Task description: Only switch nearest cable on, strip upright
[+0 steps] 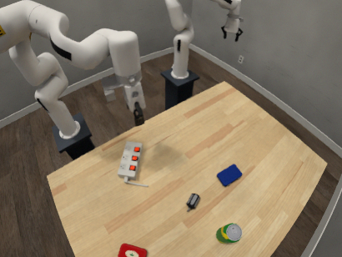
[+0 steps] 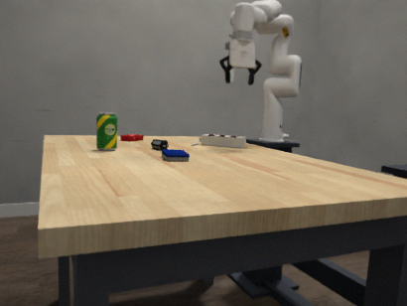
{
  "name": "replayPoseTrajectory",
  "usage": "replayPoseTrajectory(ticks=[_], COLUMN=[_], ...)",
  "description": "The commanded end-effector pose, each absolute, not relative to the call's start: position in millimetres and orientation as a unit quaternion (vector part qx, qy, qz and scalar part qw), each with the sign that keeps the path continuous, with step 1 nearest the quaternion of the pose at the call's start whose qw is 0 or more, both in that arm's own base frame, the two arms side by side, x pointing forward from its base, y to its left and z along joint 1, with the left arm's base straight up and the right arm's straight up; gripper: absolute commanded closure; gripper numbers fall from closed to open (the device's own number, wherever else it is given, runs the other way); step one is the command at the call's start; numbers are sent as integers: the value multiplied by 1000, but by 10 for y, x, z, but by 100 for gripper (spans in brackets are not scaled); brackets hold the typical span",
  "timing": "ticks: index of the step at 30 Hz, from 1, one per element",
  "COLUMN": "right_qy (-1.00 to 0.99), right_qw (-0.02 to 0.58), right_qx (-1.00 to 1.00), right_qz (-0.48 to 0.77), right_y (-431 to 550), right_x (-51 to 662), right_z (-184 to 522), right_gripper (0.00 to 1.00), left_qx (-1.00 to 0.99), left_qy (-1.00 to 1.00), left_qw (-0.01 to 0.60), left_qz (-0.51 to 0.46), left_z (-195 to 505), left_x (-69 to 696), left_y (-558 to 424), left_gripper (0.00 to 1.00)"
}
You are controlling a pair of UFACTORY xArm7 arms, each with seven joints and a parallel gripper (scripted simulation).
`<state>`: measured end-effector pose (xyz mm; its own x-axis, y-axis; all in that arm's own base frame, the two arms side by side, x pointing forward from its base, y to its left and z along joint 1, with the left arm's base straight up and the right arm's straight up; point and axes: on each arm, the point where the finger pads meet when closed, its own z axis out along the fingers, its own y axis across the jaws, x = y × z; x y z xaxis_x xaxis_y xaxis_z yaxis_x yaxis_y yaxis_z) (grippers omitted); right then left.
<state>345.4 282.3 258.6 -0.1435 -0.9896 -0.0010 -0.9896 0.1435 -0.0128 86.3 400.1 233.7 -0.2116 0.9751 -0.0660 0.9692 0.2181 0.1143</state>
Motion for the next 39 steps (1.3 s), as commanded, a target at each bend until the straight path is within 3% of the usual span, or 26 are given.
replayPoseTrajectory(ticks=[1, 20, 39], right_qy=[756, 756, 744], right_qw=[8, 8, 6], right_qx=[-654, -654, -668], right_qz=[-5, -5, -4], right_y=[2831, 2831, 2677], right_x=[3464, 3464, 3548], right_z=[2610, 2610, 2443], right_gripper=[0, 0, 0], left_qx=[646, 703, 709], left_qy=[761, 711, 706], left_qw=[46, 5, 0], left_qz=[23, 3, 0], left_z=[2387, 2487, 2498], left_x=[670, 93, 31], left_y=[4021, 4006, 4001], left_gripper=[0, 0, 0])
